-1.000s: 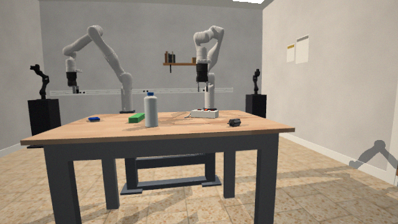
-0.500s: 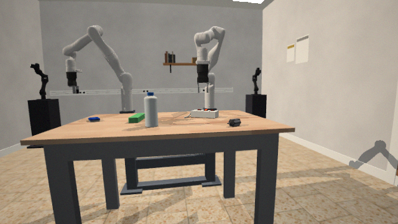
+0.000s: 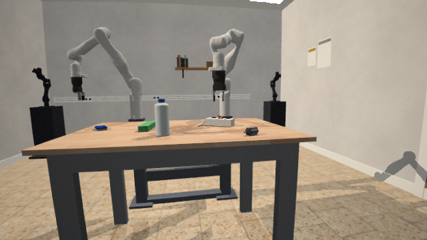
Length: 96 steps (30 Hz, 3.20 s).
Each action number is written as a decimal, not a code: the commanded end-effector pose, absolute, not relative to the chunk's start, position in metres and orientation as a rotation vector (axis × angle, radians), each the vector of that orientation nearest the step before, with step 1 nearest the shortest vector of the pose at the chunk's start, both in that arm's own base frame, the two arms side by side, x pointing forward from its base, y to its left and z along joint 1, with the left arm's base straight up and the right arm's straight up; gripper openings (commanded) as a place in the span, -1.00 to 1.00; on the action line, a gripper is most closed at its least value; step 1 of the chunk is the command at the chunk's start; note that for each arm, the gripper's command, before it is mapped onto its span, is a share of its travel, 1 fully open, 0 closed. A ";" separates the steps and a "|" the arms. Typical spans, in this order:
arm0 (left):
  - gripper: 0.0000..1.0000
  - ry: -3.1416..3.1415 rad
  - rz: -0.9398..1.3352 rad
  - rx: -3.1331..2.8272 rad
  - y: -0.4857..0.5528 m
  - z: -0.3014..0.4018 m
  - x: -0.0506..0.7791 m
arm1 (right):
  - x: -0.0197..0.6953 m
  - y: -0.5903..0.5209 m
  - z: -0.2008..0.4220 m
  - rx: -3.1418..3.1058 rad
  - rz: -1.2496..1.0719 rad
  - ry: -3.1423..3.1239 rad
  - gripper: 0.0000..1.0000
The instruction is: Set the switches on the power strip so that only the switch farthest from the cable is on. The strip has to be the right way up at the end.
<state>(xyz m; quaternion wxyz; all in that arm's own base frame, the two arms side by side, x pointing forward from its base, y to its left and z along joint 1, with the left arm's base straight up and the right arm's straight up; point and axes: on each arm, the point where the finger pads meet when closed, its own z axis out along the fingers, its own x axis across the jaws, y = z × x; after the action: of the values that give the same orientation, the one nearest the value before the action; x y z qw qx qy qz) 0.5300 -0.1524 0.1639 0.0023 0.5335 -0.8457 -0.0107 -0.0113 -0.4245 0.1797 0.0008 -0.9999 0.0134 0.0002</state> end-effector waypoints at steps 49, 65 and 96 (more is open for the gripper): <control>1.00 -3.077 -0.008 -0.601 -0.110 0.119 0.542 | -0.011 -0.425 0.180 -3.141 0.000 0.042 1.00; 1.00 -3.026 -0.001 -0.847 -0.102 0.116 0.544 | -0.011 -0.425 0.180 -3.141 0.000 0.042 1.00; -1.00 -3.020 -0.001 -0.872 -0.101 0.115 0.544 | -0.011 -0.425 0.180 -3.141 0.000 0.042 1.00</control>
<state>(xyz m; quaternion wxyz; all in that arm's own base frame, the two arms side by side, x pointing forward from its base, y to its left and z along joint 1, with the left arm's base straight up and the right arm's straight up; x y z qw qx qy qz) 0.5437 -0.1008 0.1143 -0.0001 -0.2773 -0.9608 0.0001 -0.0113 -0.4245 0.1797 0.0008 -0.9999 0.0134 0.0002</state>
